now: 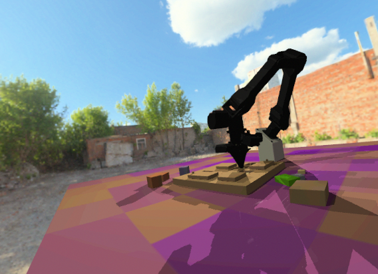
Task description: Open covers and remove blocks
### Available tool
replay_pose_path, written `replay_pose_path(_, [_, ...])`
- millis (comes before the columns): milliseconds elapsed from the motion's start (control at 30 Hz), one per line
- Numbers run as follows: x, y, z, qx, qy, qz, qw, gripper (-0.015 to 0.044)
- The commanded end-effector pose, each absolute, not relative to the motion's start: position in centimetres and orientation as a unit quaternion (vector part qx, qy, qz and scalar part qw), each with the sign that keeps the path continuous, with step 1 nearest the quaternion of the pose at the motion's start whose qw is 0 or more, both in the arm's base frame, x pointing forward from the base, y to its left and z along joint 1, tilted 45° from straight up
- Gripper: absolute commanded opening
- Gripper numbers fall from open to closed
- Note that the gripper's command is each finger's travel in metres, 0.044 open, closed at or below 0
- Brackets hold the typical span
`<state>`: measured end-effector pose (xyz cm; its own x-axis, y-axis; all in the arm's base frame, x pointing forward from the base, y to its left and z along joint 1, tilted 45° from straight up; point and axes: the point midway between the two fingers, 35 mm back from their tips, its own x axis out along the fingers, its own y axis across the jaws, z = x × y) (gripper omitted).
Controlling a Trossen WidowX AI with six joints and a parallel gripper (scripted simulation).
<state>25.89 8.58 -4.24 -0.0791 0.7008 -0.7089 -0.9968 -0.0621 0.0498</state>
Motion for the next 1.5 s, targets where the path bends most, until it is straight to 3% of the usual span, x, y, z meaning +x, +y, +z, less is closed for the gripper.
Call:
replay_pose_path(0, [25.9, 8.8, -4.2, -0.263, 0.276, 0.681, 0.625, 0.0000])
replay_pose_path(1467, [26.1, 7.7, -3.4, -0.264, 0.277, 0.680, 0.625, 0.0000])
